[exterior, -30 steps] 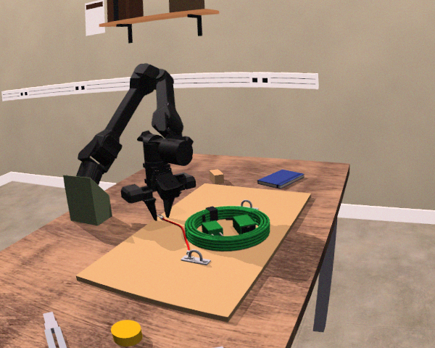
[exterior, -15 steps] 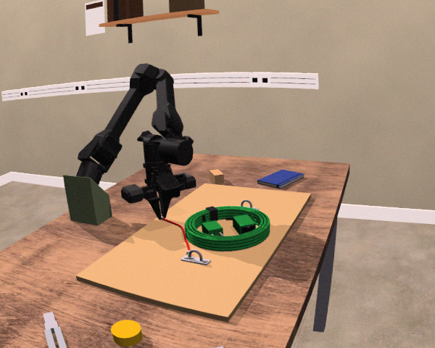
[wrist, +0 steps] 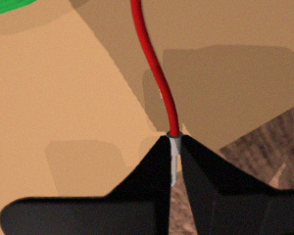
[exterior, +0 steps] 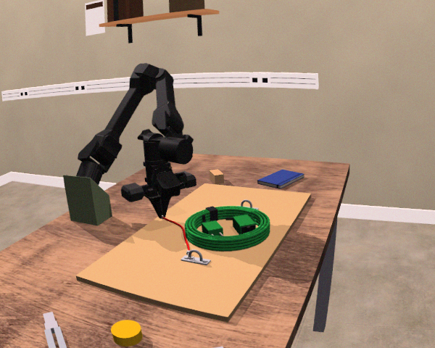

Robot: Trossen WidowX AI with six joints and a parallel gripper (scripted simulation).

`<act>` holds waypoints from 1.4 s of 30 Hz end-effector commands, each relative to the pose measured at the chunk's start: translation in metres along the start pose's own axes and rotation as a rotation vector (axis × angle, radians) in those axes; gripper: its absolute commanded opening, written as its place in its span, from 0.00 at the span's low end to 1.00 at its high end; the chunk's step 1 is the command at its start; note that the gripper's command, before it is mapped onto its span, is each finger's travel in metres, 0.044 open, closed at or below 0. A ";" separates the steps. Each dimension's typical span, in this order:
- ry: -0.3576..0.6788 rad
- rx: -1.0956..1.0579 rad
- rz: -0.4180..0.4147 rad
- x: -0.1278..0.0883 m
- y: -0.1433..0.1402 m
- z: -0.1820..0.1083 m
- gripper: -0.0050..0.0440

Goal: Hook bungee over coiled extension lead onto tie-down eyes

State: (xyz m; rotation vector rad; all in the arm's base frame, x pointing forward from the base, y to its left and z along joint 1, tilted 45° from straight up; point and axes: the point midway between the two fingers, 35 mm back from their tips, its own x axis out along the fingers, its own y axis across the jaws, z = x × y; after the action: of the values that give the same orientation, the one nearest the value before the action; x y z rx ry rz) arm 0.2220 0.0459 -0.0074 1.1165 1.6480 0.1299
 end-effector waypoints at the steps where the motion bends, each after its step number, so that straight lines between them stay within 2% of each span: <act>1: -0.023 -0.021 0.002 -0.010 0.004 0.005 0.10; 7: -0.023 -0.021 0.001 -0.017 0.004 0.005 0.09; 13: -0.024 -0.021 -0.001 -0.027 0.003 0.005 0.00; 31: -0.022 -0.021 -0.001 -0.053 0.003 0.003 0.00; 42: -0.013 0.018 0.000 -0.051 0.006 0.006 0.00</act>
State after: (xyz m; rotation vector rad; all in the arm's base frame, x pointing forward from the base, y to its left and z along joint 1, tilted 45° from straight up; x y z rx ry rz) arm 0.2228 0.0114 0.0273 1.1226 1.6453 0.1205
